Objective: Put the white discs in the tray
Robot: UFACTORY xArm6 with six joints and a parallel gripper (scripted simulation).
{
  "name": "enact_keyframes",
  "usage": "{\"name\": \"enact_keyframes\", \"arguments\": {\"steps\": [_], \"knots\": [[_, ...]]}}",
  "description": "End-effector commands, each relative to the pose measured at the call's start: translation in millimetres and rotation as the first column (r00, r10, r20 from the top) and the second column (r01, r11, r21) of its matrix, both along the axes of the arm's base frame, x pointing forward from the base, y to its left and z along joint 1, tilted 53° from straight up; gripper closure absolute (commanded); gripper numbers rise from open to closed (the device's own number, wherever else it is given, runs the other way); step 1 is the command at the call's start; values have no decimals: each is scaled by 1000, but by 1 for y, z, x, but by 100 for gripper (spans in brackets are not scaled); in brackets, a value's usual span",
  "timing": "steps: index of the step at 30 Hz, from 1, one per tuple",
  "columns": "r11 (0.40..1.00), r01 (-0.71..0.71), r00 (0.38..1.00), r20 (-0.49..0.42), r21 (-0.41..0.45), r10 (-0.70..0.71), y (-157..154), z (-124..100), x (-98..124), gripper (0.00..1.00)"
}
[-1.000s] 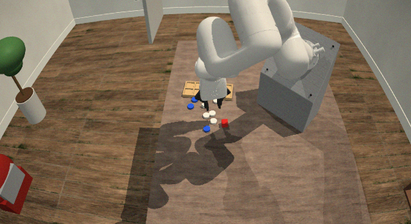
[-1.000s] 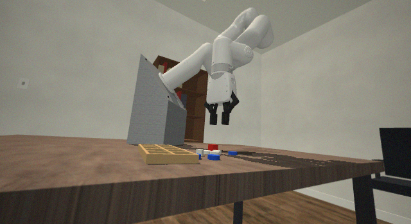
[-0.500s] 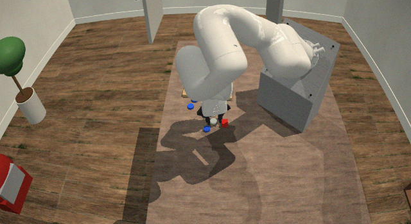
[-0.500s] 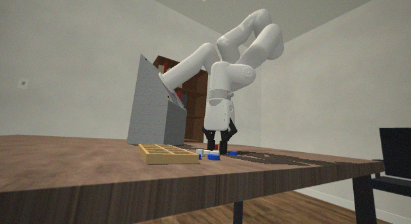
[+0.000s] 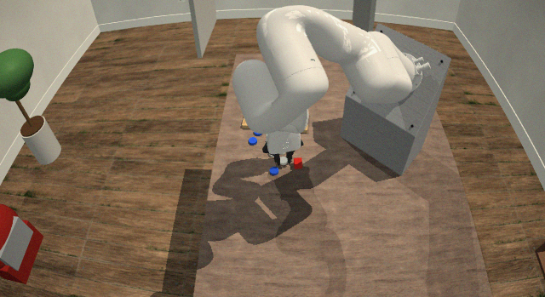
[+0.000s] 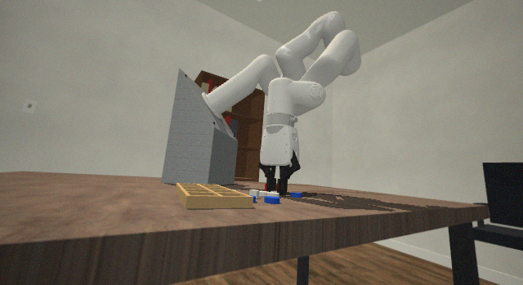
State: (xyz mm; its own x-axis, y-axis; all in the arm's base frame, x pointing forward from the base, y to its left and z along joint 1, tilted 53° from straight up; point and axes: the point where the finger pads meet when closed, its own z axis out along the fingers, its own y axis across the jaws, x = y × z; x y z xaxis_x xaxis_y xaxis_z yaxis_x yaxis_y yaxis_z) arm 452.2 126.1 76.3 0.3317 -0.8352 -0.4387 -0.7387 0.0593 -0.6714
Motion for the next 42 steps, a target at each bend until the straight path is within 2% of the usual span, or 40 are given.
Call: {"name": "enact_keyframes", "arguments": {"steps": [1,32,35,39,42], "knots": [[1000,1,1000,0,-1,-1,0,0,0,100],[1000,1,1000,0,-1,-1,-1,1,-1,100],[1000,0,1000,1,0,0,-7,8,-7,100],[1000,1,1000,0,-1,-1,-26,28,-28,100],[1000,1,1000,1,0,-1,-32,35,-33,100]]}}
